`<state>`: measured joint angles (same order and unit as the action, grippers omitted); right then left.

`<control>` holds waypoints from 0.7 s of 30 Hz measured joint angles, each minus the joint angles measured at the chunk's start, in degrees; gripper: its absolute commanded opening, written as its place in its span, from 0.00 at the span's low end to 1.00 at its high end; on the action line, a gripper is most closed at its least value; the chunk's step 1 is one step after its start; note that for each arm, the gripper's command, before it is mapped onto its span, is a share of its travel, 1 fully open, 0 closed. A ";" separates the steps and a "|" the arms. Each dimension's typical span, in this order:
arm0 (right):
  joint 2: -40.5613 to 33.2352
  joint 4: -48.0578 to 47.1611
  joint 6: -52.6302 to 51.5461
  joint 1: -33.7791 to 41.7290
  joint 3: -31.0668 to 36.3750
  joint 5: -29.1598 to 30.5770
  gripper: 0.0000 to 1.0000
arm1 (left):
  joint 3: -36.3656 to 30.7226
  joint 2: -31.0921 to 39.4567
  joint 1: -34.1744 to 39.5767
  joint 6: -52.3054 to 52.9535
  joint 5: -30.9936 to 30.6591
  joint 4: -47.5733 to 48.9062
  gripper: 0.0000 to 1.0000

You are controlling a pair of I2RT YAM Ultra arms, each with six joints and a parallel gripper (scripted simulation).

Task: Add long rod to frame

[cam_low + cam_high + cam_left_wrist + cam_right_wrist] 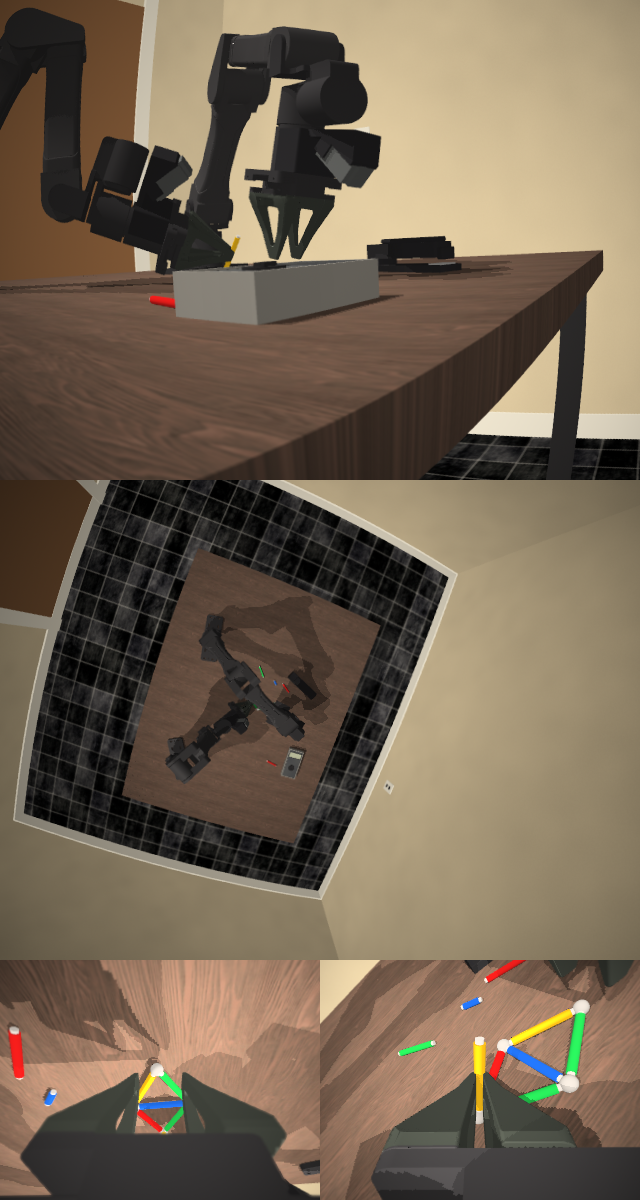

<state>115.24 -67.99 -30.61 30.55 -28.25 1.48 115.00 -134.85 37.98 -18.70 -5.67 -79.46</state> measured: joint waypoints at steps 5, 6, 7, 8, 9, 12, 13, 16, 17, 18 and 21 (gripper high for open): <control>0.02 -0.04 0.00 0.00 0.00 0.00 0.00 | 5.35 -3.96 -0.22 -1.25 -0.52 -5.68 0.34; 0.04 -0.09 0.00 0.00 0.00 0.00 0.00 | 6.23 -4.57 -0.24 -1.40 -0.61 -6.19 0.34; 0.04 -0.09 0.00 0.00 0.00 0.00 0.00 | 6.86 -5.03 -0.26 -1.53 -0.68 -6.75 0.34; 0.04 -0.13 -0.02 0.00 0.00 0.00 0.00 | 7.54 -5.51 -0.28 -1.64 -0.68 -7.32 0.34; 0.07 -0.26 -0.02 0.00 0.00 0.00 0.00 | 8.22 -5.99 -0.31 -1.66 -0.68 -7.82 0.34; 0.09 -0.31 -0.02 0.00 0.00 0.00 0.00 | 9.42 -6.88 -0.35 -1.66 -0.68 -8.61 0.34; 0.09 -0.31 -0.02 0.00 0.00 0.00 0.00 | 9.44 -6.95 -0.35 -1.66 -0.70 -8.74 0.34; 0.09 -0.31 -0.02 0.00 0.00 0.00 0.00 | 9.46 -6.88 -0.35 -1.68 -0.76 -9.35 0.34; 0.11 -0.31 -0.02 0.00 0.00 0.00 0.00 | 9.46 -6.93 -0.35 -1.68 -0.76 -9.53 0.34; 0.09 -0.31 -0.02 0.00 0.00 0.00 0.00 | 9.46 -6.97 -0.35 -1.68 -0.76 -9.64 0.34; 0.11 -0.31 -0.02 0.00 0.00 0.00 0.00 | 9.46 -7.21 -0.35 -1.70 -0.76 -9.88 0.34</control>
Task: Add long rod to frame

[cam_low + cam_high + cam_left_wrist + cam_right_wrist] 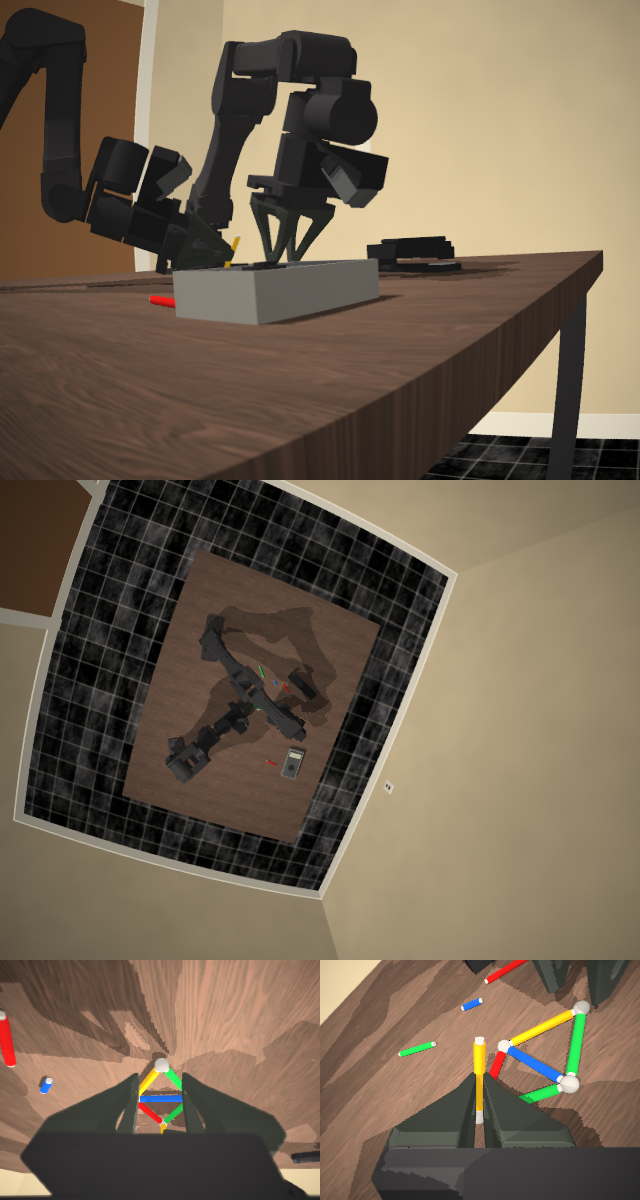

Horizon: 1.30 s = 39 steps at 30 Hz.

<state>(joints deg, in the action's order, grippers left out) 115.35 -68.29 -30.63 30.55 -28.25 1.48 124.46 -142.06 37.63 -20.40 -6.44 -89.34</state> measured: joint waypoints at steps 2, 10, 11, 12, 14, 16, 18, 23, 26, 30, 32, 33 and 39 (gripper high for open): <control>0.00 0.00 0.00 0.00 0.00 0.00 0.00 | 0.00 -0.33 0.00 0.00 -0.02 -0.09 0.34; 0.00 0.00 0.00 0.00 0.00 0.00 0.00 | -1.01 -1.07 0.00 -0.72 -0.85 0.48 0.34; 0.00 0.00 0.00 0.00 0.00 0.00 0.00 | -1.09 -1.07 0.00 -0.76 -0.92 0.55 0.34; 0.00 0.00 0.00 0.00 0.00 0.00 0.00 | -1.11 -1.07 0.00 -0.79 -0.96 0.59 0.34; 0.00 0.00 0.00 0.00 0.00 0.00 0.00 | -1.11 -1.07 0.00 -0.79 -1.01 0.68 0.34; 0.00 0.00 0.00 0.00 0.00 0.00 0.00 | -1.11 -1.07 0.00 -0.79 -1.03 0.76 0.34; 0.00 0.00 0.00 0.00 0.00 0.00 0.00 | -1.11 -1.07 0.00 -0.79 -1.03 0.83 0.34; 0.00 0.00 0.00 0.00 0.00 0.00 0.00 | -1.11 -1.07 0.00 -0.81 -1.03 1.03 0.34; 0.00 0.00 0.00 0.00 0.00 0.00 0.00 | -1.55 -1.07 0.00 -0.85 -1.03 1.36 0.34; 0.00 0.00 0.00 0.00 0.00 0.00 0.00 | -1.92 -1.07 0.00 -0.85 -1.03 1.44 0.34; 0.00 0.00 0.00 0.00 0.00 0.00 0.00 | -1.92 -1.05 0.00 -0.85 -1.03 1.44 0.34; 0.00 0.00 0.00 0.00 0.00 0.00 0.00 | -1.92 -1.07 0.00 -0.85 -1.03 1.44 0.34; 0.00 0.00 0.00 0.00 0.00 0.00 0.00 | -1.92 -1.07 0.00 -0.87 -1.03 1.42 0.26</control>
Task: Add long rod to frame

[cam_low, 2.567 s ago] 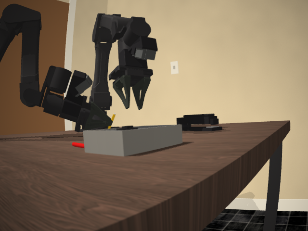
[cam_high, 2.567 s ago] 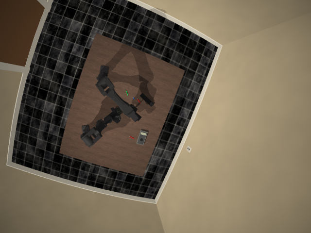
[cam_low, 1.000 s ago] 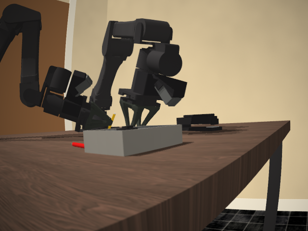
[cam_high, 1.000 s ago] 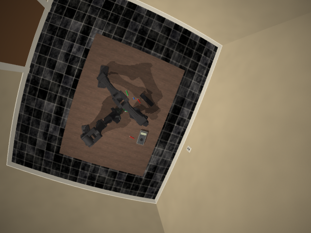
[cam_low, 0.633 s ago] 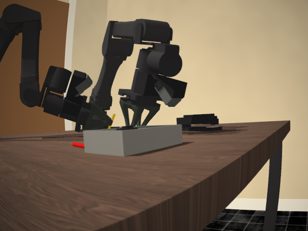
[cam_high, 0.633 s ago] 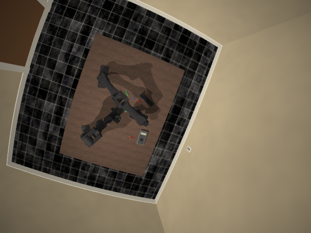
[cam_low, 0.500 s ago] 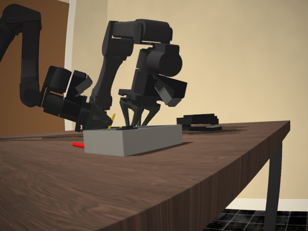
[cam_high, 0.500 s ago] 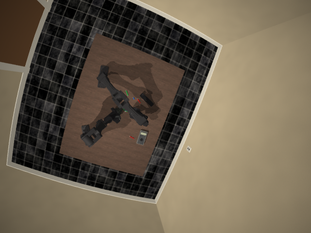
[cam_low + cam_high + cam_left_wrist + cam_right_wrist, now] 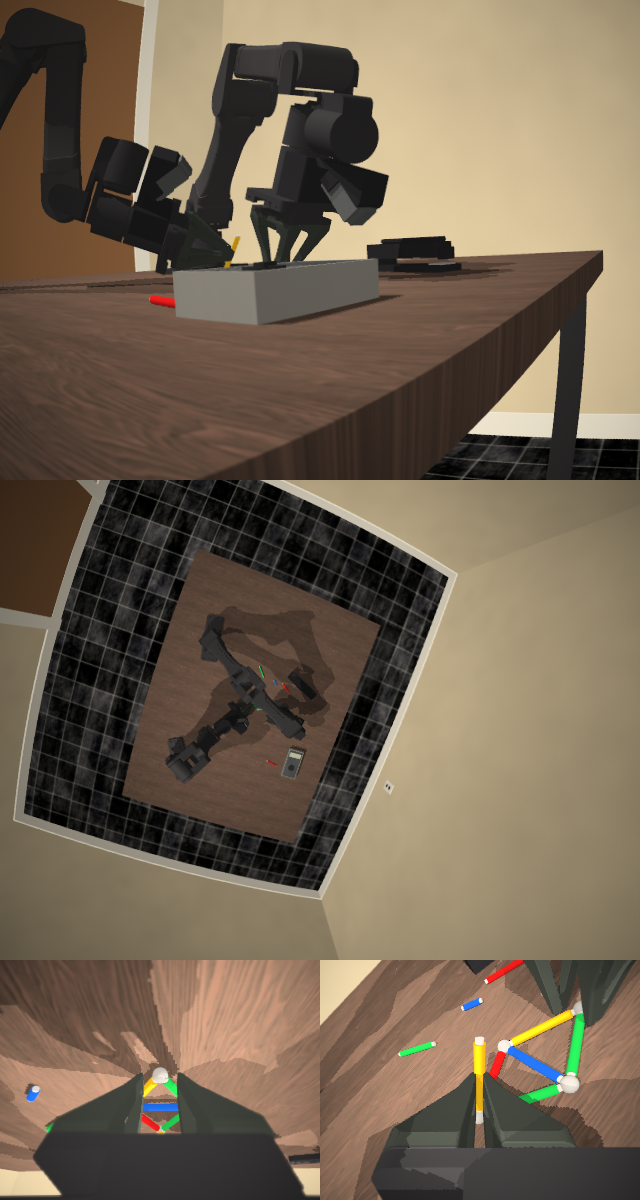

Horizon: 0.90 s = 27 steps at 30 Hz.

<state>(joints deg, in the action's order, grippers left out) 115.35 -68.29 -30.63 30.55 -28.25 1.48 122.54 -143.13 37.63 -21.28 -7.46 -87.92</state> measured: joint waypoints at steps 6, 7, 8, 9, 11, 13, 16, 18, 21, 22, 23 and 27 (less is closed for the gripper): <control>0.00 0.00 0.00 0.00 0.00 0.00 0.00 | 0.02 0.02 0.00 0.00 0.00 -0.02 0.17; 0.00 0.00 0.00 0.00 0.00 -0.02 0.00 | 0.02 0.02 0.00 0.00 0.00 -0.02 0.17; 0.00 0.00 0.00 0.00 0.00 -0.02 0.00 | 0.02 0.04 0.00 0.00 0.00 -0.02 0.17; 0.00 0.00 0.00 0.00 0.00 -0.04 0.00 | 0.02 0.02 0.00 0.00 0.00 -0.02 0.16; 0.00 0.00 0.00 0.02 0.00 -0.09 0.00 | 0.02 0.04 0.00 0.00 0.00 -0.07 0.13; 0.00 0.00 0.00 0.02 0.00 -0.17 0.00 | 0.04 0.07 0.00 0.00 0.00 -0.11 0.10; 0.00 0.00 0.00 0.02 0.00 -0.24 0.00 | 0.04 0.07 0.00 0.00 -0.02 -0.15 0.06; 0.00 0.00 0.00 0.00 0.00 -0.26 0.00 | 0.04 0.07 0.00 0.00 -0.02 -0.17 0.03; 0.00 0.00 0.00 0.02 0.00 -0.26 0.00 | 0.04 0.07 0.00 0.00 -0.02 -0.17 0.00; 0.00 0.00 0.00 0.02 0.00 -0.26 0.00 | 0.04 0.07 0.00 0.00 -0.02 -0.17 0.00; 0.00 0.00 0.00 0.02 0.00 -0.26 0.00 | 0.04 0.07 0.00 0.00 -0.02 -0.17 0.00; 0.00 0.00 0.00 0.02 0.00 -0.26 0.00 | 0.04 0.07 0.00 0.00 -0.02 -0.17 0.00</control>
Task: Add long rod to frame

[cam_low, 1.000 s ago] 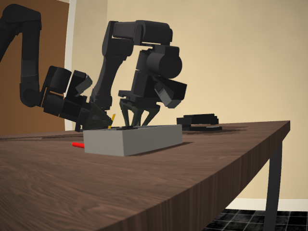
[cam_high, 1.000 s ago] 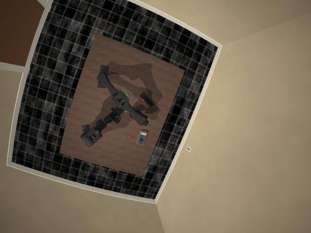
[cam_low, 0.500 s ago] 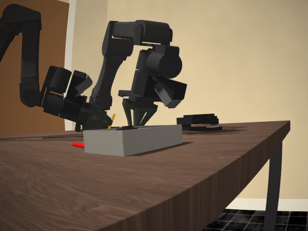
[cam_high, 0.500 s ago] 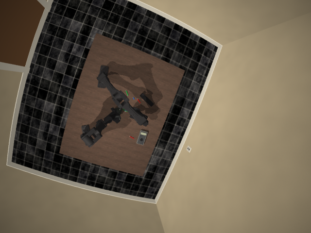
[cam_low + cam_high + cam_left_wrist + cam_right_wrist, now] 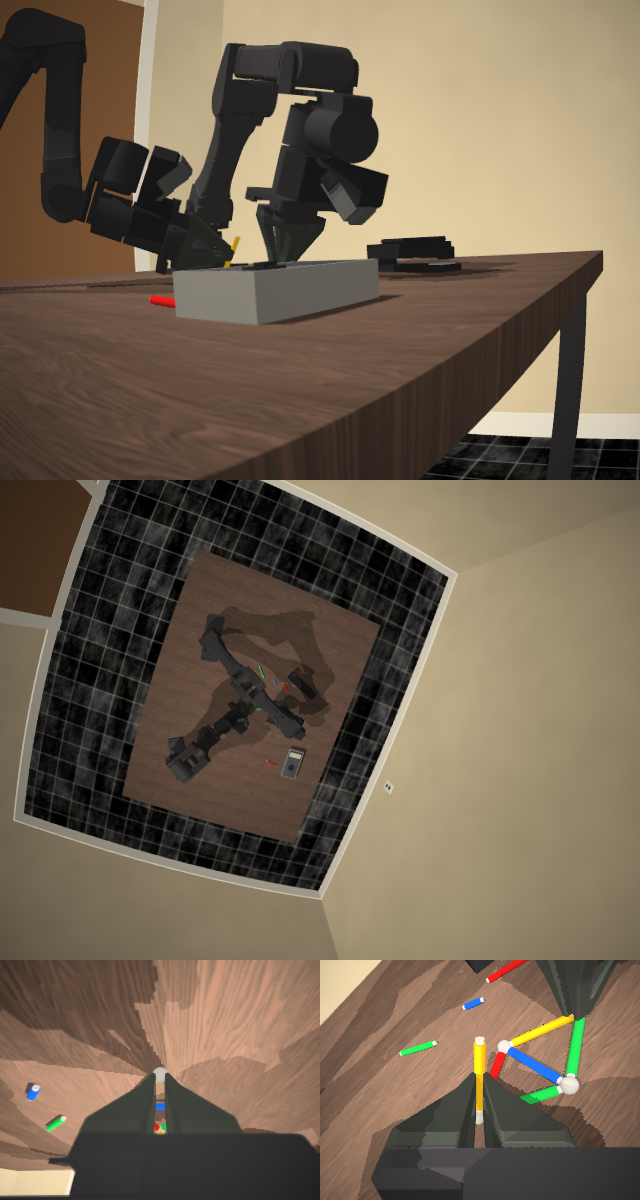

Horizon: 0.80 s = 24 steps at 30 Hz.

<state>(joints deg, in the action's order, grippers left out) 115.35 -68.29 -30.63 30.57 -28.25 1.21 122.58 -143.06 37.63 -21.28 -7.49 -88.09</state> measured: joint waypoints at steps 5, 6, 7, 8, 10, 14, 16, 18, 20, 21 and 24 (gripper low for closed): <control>0.00 0.00 0.00 0.00 0.00 -0.07 0.00 | -0.02 0.09 0.00 -0.02 -0.09 -0.09 0.00; 0.00 0.00 0.00 0.00 0.00 -0.09 0.00 | -0.02 0.09 -0.02 -0.04 -0.11 -0.11 0.00; 0.00 0.00 0.00 0.00 0.00 -0.11 0.00 | -0.04 0.11 -0.02 -0.11 -0.13 -0.11 0.00; 0.00 0.00 0.00 0.00 0.00 -0.13 0.00 | -0.17 0.28 0.00 -0.15 -0.15 -0.04 0.00; 0.00 0.02 -0.02 0.02 0.00 -0.33 0.00 | -0.90 1.11 -0.02 -0.26 -0.15 -0.04 0.00; 0.00 0.04 -0.02 0.09 0.00 -0.39 0.00 | -1.55 2.95 0.00 -0.39 -0.26 -0.33 0.00; 0.00 0.04 -0.02 0.09 0.00 -0.22 0.00 | -1.55 3.56 0.00 -0.39 -0.28 -0.63 0.00; 0.00 0.04 -0.02 0.09 0.00 -0.15 0.00 | -1.55 3.69 0.00 -0.39 -0.31 -0.81 0.00; 0.00 0.04 -0.02 0.09 0.00 -0.15 0.00 | -1.57 3.63 0.00 -0.39 -0.31 -0.83 0.00; 0.00 0.04 -0.02 0.09 0.00 -0.15 0.00 | -1.55 3.67 0.00 -0.39 -0.35 -0.87 0.00; 0.00 0.04 -0.02 0.09 0.00 -0.15 0.00 | -1.57 3.63 0.00 -0.39 -0.42 -0.92 0.00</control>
<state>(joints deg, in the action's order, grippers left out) 115.35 -68.25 -30.65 30.65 -28.25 1.06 121.01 -139.44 37.63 -21.67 -7.90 -89.01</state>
